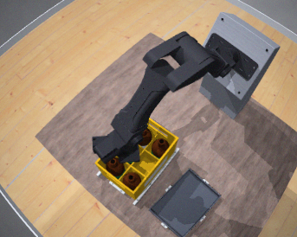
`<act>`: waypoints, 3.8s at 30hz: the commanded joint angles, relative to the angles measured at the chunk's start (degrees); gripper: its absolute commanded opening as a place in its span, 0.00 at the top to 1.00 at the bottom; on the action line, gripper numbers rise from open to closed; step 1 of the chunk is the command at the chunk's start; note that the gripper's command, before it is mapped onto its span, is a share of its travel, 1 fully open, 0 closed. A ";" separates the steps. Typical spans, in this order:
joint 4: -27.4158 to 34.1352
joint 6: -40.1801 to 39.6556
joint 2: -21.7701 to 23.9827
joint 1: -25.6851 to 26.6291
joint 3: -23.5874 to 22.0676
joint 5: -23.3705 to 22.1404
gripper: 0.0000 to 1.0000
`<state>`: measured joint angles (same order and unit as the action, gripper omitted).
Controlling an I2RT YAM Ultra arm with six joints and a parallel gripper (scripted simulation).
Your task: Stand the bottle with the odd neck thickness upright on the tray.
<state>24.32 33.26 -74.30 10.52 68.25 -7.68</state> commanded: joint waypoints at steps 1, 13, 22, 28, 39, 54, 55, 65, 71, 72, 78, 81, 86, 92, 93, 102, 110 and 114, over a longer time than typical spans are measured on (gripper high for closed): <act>4.79 -3.01 -3.21 4.28 8.21 -4.36 1.00; 11.52 -5.80 -7.75 8.92 19.91 -8.78 0.39; 11.76 -5.88 -7.81 8.94 20.06 -8.53 0.39; 11.78 -5.84 -7.80 8.94 20.06 -8.53 0.39; 11.78 -5.84 -7.80 8.94 20.06 -8.53 0.39; 10.67 -5.72 -9.41 8.90 20.09 -8.36 0.39; 10.31 -5.68 -9.88 8.89 20.08 -8.30 0.39; 9.14 -5.10 -10.90 7.52 20.12 -7.82 0.39; 8.14 -4.76 -11.91 7.30 20.18 -7.51 0.39; 7.95 -4.72 -12.10 7.01 20.19 -7.46 0.39; 7.22 -4.58 -12.49 7.16 20.29 -7.23 0.39; 6.65 -4.47 -13.52 6.59 20.37 -7.06 0.39; 5.86 -4.31 -13.30 6.49 20.53 -6.83 0.39; 5.30 -4.21 -15.08 6.27 20.66 -6.65 0.39; 5.19 -4.19 -13.91 6.64 20.67 -6.61 0.39; 4.54 -4.11 -14.62 6.20 20.87 -6.45 0.39; 4.44 -4.11 -15.54 6.17 20.95 -6.45 0.39; 4.44 -4.12 -15.56 6.17 20.95 -6.46 0.39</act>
<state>29.76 28.73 -90.00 16.75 87.48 -14.52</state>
